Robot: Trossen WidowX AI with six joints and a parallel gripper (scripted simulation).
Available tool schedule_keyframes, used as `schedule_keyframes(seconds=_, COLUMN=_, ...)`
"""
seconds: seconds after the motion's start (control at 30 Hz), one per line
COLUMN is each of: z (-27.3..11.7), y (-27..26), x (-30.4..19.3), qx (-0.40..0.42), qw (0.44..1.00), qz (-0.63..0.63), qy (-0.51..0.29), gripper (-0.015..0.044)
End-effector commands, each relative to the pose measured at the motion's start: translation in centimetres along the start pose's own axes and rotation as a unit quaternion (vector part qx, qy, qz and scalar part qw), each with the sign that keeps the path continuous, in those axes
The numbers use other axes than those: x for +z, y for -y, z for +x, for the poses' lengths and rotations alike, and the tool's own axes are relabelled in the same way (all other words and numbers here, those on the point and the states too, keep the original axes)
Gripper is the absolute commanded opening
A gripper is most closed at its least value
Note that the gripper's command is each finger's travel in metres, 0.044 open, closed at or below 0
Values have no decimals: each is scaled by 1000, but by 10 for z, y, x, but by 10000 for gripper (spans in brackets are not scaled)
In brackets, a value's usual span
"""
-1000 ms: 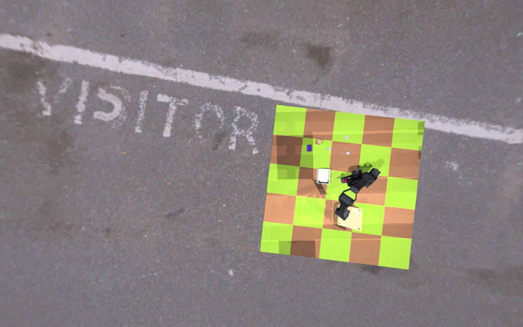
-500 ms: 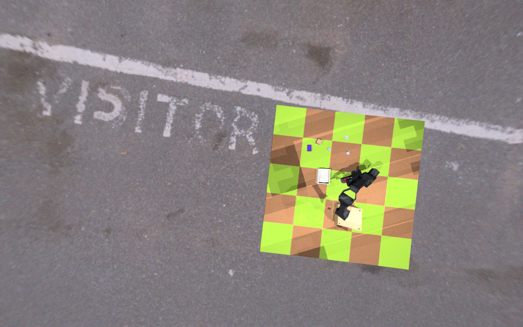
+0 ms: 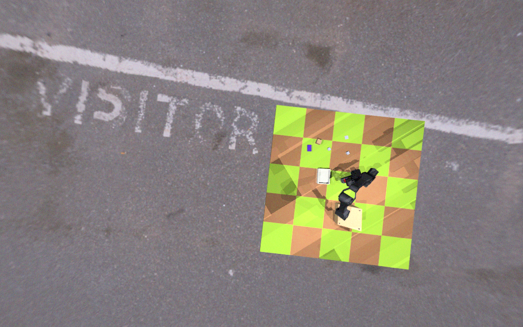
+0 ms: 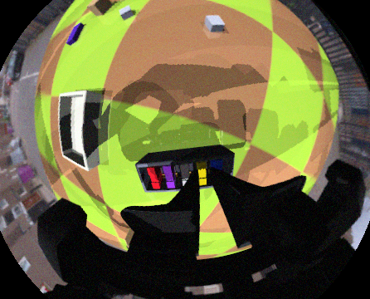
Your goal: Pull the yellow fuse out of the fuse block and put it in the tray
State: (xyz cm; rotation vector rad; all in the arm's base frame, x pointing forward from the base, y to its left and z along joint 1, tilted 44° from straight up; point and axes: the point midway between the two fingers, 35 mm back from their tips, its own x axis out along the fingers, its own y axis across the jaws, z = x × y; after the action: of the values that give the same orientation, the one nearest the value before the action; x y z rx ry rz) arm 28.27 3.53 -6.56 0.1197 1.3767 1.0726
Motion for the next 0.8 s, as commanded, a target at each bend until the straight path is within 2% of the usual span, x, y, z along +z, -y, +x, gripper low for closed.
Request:
schedule_keyframes(seconds=0.0, z=3, y=-2, x=-2, qx=3, qw=1000, qz=5, qy=0, gripper=68)
schedule_keyframes(seconds=0.27, z=3, y=-2, x=-2, qx=3, qw=1000, qz=5, qy=0, gripper=68)
schedule_keyframes(seconds=0.6, z=2, y=-1, x=-1, qx=2, qw=1000, qz=1, qy=-1, gripper=2)
schedule_keyframes(seconds=0.77, z=2, y=-1, x=-1, qx=2, qw=1000, qz=1, qy=-1, gripper=0)
